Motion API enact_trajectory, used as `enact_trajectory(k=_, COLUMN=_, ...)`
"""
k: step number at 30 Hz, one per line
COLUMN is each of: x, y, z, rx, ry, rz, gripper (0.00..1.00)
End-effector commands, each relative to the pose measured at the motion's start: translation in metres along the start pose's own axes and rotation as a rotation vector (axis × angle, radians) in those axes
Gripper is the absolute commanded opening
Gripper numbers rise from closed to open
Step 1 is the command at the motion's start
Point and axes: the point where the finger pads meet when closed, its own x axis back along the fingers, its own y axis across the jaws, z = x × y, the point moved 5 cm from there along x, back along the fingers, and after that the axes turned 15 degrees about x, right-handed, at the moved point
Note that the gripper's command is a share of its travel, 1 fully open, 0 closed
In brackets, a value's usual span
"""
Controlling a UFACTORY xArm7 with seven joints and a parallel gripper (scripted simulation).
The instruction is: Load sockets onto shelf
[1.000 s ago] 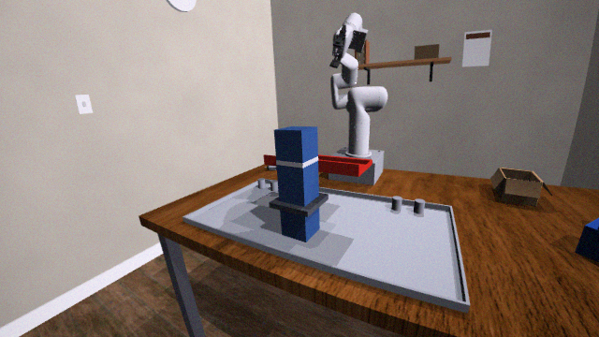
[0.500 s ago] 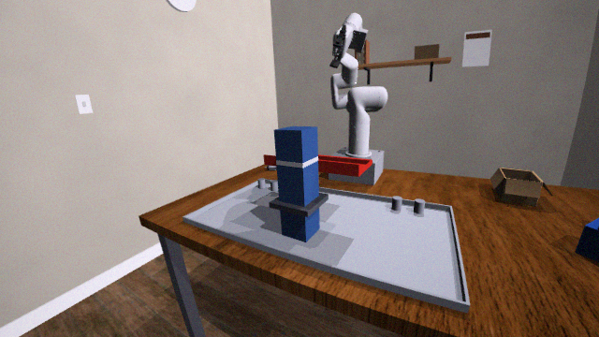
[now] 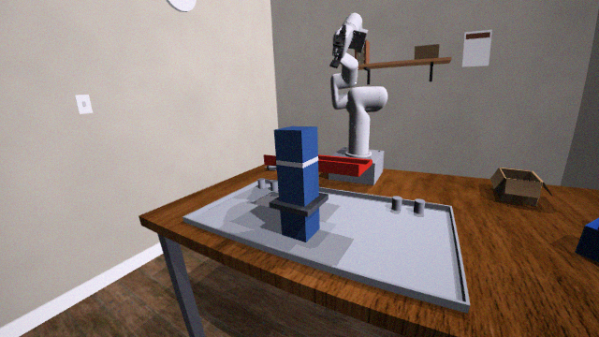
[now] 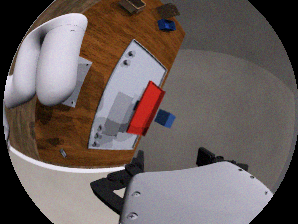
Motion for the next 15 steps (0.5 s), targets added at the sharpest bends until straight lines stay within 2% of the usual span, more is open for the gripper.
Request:
enact_trajectory(k=1, x=0.0007, y=0.0004, z=-0.0004, rx=0.000, ry=-0.001, rz=-0.001, gripper=1.00)
enact_trajectory(k=13, x=-0.0005, y=0.0010, z=-0.0002, rx=-0.001, ry=0.003, rz=0.002, gripper=1.00)
enact_trajectory(k=15, x=-0.0076, y=0.0047, z=0.0009, rx=-0.006, ry=0.024, rz=0.019, gripper=1.00)
